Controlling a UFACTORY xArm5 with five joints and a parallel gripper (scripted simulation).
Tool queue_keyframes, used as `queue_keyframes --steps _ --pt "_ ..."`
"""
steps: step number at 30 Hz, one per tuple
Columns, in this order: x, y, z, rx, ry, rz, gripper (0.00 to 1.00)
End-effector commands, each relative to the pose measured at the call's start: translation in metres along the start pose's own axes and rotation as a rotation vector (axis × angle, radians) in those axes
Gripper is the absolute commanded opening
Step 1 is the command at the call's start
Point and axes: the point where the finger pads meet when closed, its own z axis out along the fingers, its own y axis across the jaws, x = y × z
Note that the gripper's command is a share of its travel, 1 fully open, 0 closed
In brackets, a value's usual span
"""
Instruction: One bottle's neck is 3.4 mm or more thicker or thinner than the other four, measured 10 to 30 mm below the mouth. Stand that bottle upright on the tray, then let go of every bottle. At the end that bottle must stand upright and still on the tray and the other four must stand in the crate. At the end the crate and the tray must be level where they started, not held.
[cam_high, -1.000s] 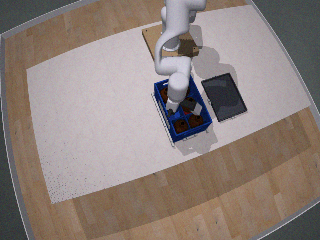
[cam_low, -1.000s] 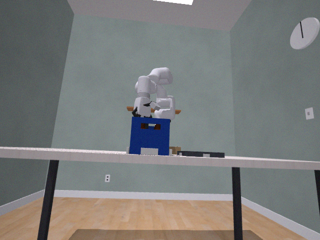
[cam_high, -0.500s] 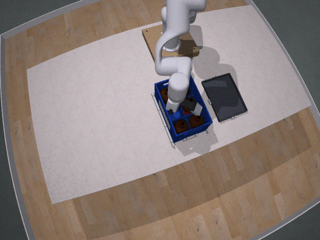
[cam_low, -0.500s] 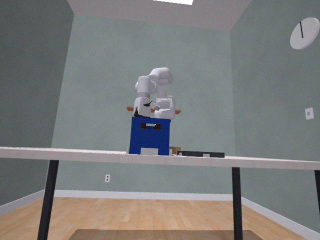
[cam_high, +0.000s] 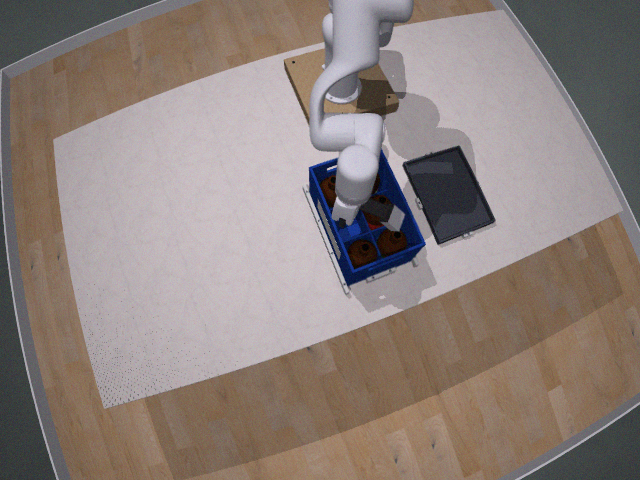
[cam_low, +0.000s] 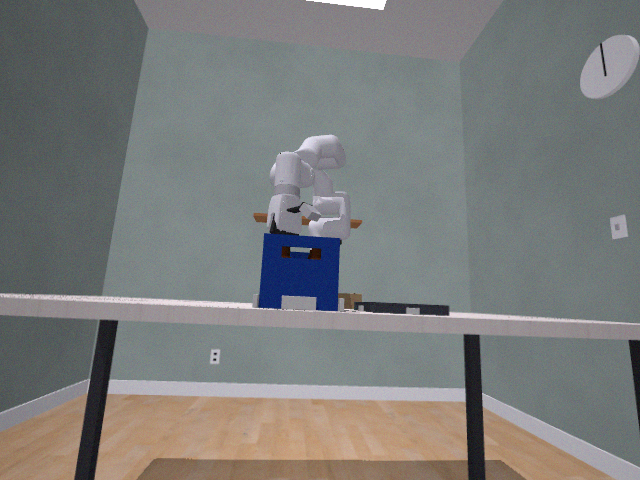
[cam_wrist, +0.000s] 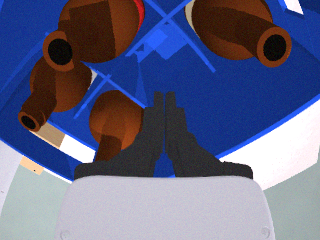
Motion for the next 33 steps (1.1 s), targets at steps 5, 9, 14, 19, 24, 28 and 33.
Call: queue_keyframes --steps 5,9,14,19,24,28,33 --pt "0.0005 0.0011 -0.0014 -0.003 0.002 0.000 0.00" --pt "0.0005 0.0011 -0.0014 -0.003 0.002 0.000 0.00" --pt "0.0005 0.0011 -0.0014 -0.003 0.002 0.000 0.00" --pt "0.0005 0.0011 -0.0014 -0.003 0.002 0.000 0.00" --pt "0.0005 0.0011 -0.0014 -0.003 0.002 0.000 0.00" --pt "0.0005 0.0011 -0.0014 -0.003 0.002 0.000 0.65" --pt "0.0005 0.0011 -0.0014 -0.003 0.002 0.000 0.65"
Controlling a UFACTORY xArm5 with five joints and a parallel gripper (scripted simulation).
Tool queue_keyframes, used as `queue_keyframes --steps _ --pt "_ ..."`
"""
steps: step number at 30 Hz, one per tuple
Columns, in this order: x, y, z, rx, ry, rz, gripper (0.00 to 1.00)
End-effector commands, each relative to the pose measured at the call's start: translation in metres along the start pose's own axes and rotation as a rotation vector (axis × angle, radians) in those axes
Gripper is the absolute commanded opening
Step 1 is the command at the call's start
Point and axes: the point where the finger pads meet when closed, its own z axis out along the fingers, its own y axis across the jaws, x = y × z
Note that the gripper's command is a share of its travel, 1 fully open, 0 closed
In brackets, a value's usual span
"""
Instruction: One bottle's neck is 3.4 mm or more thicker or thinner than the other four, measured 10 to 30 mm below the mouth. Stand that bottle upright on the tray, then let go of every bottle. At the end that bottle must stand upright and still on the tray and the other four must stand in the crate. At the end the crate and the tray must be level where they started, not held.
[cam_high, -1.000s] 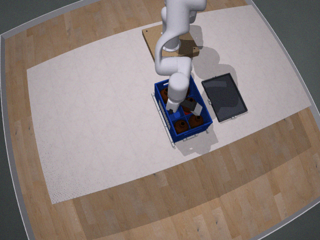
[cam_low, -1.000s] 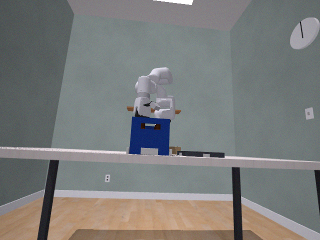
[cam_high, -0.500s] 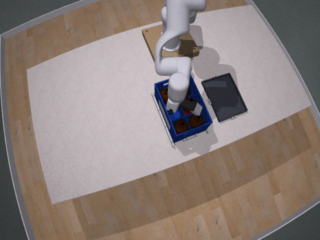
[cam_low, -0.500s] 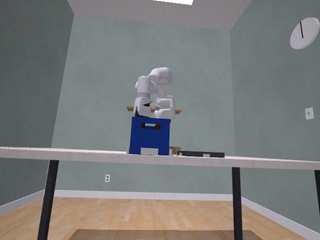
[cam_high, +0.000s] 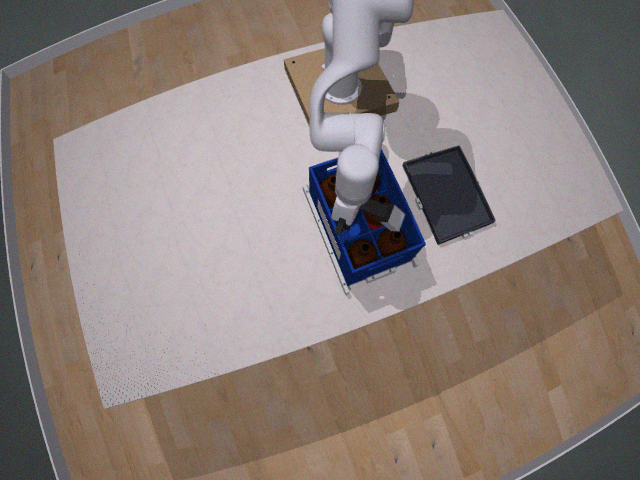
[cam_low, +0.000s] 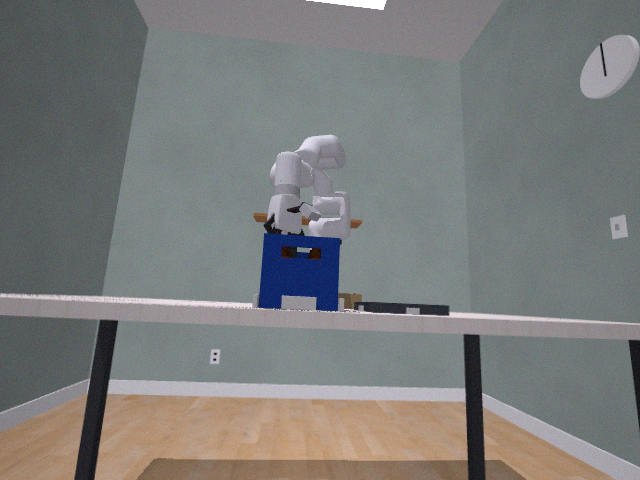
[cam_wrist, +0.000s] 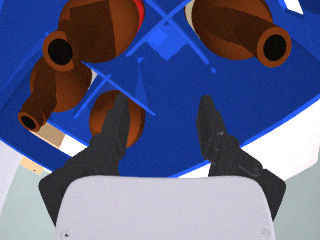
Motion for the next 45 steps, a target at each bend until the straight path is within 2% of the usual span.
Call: queue_keyframes --steps 1,30,45 --pt "0.001 0.001 -0.001 -0.003 0.002 0.000 0.65" --pt "0.001 0.001 -0.002 -0.003 0.002 0.000 0.65" --pt "0.001 0.001 -0.028 -0.004 0.002 0.000 0.65"
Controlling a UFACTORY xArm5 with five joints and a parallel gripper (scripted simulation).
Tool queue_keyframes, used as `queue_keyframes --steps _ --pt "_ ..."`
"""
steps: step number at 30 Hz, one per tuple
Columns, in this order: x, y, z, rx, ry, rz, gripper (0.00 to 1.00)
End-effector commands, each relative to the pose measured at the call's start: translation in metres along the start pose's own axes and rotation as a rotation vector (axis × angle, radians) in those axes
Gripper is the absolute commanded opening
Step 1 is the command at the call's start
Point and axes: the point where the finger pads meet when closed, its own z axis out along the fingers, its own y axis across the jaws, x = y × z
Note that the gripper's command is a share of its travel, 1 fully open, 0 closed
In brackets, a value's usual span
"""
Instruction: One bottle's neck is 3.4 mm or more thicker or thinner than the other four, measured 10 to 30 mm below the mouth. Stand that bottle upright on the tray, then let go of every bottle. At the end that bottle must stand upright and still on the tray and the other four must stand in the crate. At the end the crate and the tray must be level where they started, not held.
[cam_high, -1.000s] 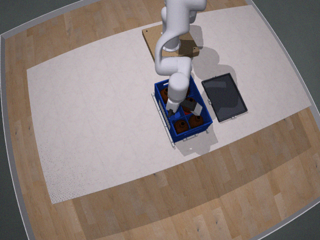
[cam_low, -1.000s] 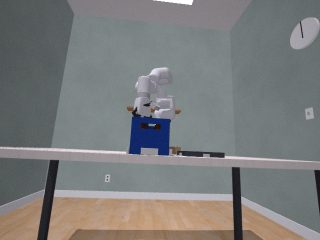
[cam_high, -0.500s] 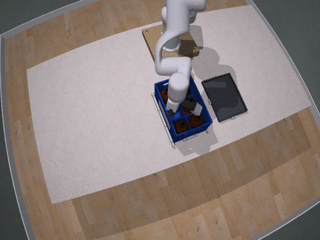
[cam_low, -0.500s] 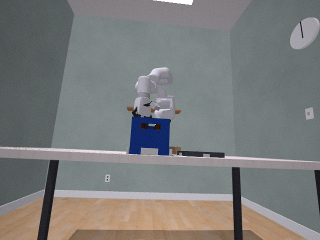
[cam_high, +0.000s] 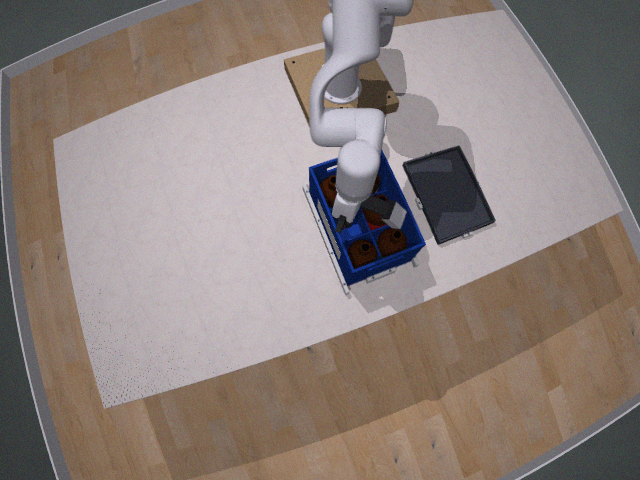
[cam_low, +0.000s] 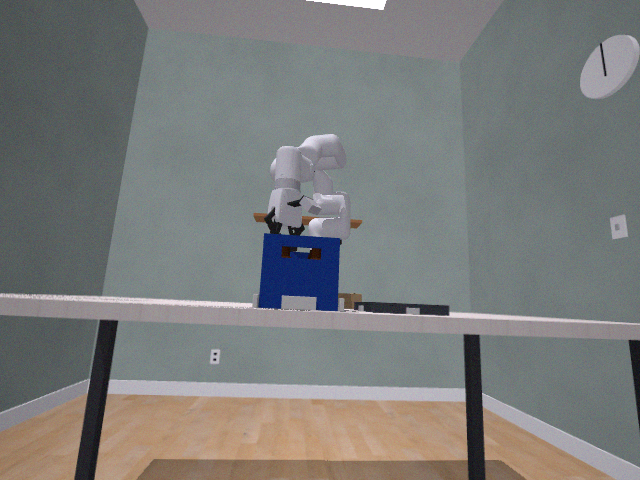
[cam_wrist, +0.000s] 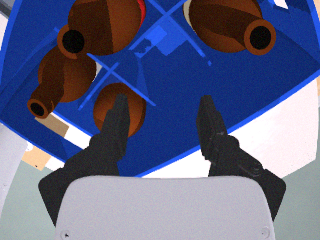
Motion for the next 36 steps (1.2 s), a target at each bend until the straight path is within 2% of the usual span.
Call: queue_keyframes --steps 1,12,22,31,32,36 --pt "0.001 0.001 -0.013 -0.003 0.002 0.000 0.65" --pt "0.001 0.000 -0.049 -0.003 0.001 0.000 0.65" --pt "0.001 0.000 -0.065 -0.003 0.001 0.000 0.65" --pt "0.001 0.000 -0.067 -0.003 0.001 0.000 0.65" --pt "0.001 0.000 -0.067 -0.003 0.001 0.000 0.00" --pt "0.001 0.000 -0.067 -0.003 0.001 0.000 0.00"
